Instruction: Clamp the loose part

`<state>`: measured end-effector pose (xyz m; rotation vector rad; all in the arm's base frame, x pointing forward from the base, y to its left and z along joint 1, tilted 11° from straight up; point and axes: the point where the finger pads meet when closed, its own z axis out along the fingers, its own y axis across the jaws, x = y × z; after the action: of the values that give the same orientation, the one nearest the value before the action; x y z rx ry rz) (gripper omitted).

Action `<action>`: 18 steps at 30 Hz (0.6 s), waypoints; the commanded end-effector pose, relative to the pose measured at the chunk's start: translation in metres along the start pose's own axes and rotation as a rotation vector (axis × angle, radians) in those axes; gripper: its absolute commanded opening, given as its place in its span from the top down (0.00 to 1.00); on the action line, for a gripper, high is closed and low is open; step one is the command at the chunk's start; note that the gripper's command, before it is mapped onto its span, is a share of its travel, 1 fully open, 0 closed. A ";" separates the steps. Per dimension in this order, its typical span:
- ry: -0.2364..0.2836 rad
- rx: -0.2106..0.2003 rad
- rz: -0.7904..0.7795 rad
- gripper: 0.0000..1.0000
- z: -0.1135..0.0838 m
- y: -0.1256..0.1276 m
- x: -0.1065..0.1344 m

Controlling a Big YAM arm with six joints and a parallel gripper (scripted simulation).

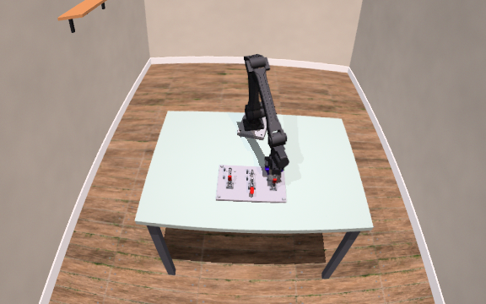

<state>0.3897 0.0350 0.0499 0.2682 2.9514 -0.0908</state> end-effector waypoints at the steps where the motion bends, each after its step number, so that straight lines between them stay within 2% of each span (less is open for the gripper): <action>1: -0.027 -0.008 0.011 1.00 -0.004 -0.001 -0.019; 18: -0.027 -0.009 0.017 1.00 -0.004 -0.001 -0.019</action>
<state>0.3897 0.0350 0.0499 0.2682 2.9514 -0.0908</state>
